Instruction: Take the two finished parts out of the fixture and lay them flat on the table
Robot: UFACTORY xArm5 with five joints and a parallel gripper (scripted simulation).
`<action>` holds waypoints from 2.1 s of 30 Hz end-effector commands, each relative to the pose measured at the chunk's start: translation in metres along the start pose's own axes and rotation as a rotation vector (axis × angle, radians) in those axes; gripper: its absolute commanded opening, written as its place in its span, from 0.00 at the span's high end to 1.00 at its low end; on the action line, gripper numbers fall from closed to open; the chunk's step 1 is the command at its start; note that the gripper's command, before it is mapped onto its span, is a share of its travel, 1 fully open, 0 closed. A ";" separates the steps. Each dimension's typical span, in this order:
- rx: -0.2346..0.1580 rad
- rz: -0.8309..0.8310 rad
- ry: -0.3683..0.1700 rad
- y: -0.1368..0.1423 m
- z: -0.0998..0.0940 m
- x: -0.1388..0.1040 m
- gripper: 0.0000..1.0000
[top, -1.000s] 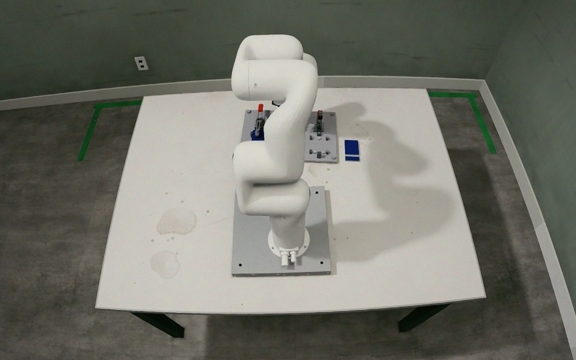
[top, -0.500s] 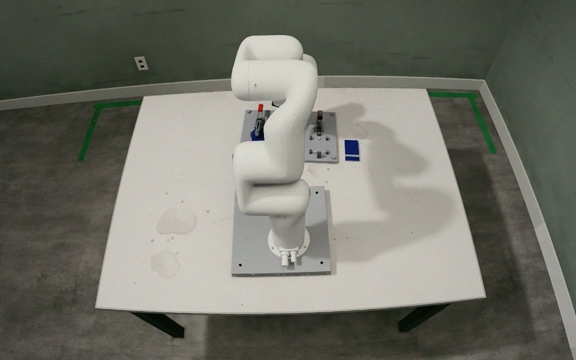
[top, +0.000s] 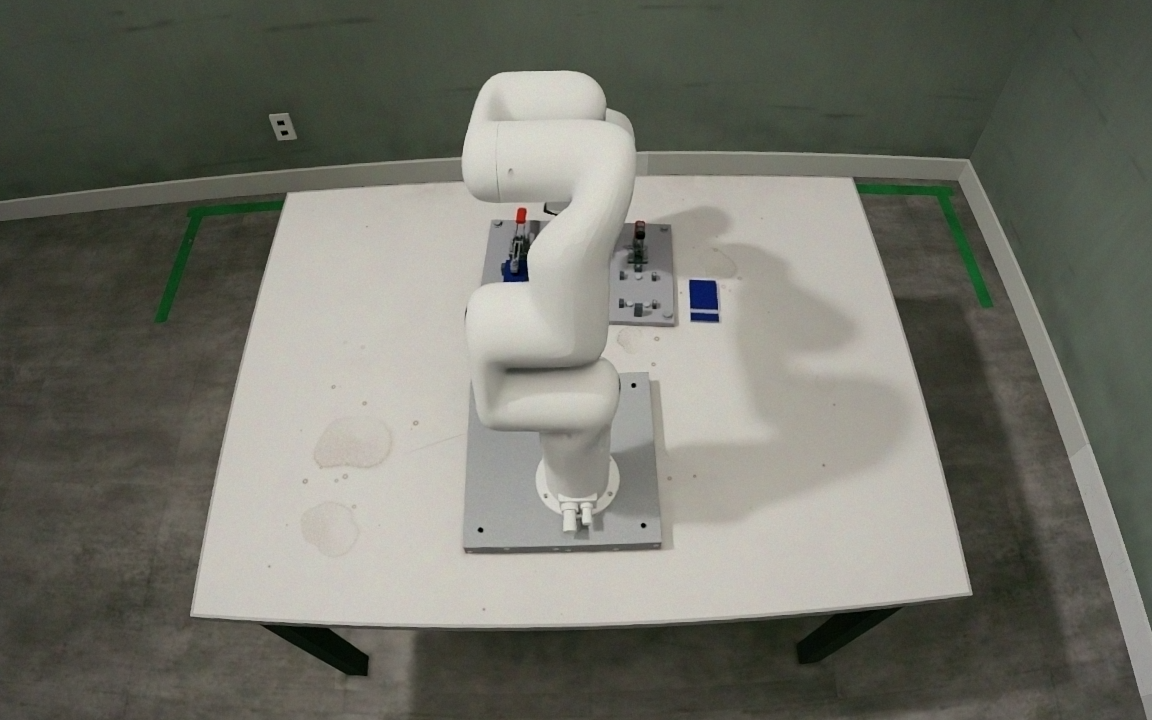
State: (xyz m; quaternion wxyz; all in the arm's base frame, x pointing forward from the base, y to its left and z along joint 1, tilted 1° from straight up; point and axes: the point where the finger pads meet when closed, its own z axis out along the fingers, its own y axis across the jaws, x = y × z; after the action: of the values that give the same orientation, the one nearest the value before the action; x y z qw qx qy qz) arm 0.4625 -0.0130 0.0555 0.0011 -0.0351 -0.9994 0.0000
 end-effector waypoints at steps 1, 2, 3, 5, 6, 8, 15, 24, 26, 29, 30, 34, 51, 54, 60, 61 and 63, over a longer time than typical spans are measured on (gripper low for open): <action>0.000 0.000 -0.005 0.000 -0.002 -0.002 1.00; 0.000 0.000 -0.005 0.000 -0.002 -0.002 1.00; 0.000 0.000 -0.005 0.000 -0.002 -0.002 1.00; 0.000 0.000 -0.005 0.000 -0.002 -0.002 1.00; 0.000 0.000 -0.005 0.000 -0.002 -0.002 1.00; 0.000 0.000 -0.004 0.000 -0.001 -0.001 0.52; 0.000 0.000 -0.005 0.000 -0.002 -0.002 0.52; 0.000 0.000 -0.005 0.000 -0.002 -0.002 0.52; 0.000 0.000 -0.005 0.000 -0.002 -0.002 0.52; 0.000 0.000 -0.005 0.000 -0.002 -0.002 0.52; 0.000 0.000 -0.005 0.000 -0.002 -0.002 0.52; 0.000 0.000 -0.005 0.000 -0.002 -0.002 0.52; 0.000 0.000 -0.004 0.000 -0.010 -0.001 0.52; 0.000 0.000 -0.004 0.000 -0.015 -0.001 0.52; 0.000 0.000 -0.004 0.000 -0.030 -0.001 0.52; 0.000 0.000 -0.004 0.000 -0.033 -0.001 0.52; 0.000 0.000 -0.004 0.000 -0.039 -0.001 0.52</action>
State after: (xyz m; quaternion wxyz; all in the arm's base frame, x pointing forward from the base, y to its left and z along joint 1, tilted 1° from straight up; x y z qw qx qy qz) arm 0.4627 -0.0133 0.0818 0.0008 -0.0351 -0.9994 0.0000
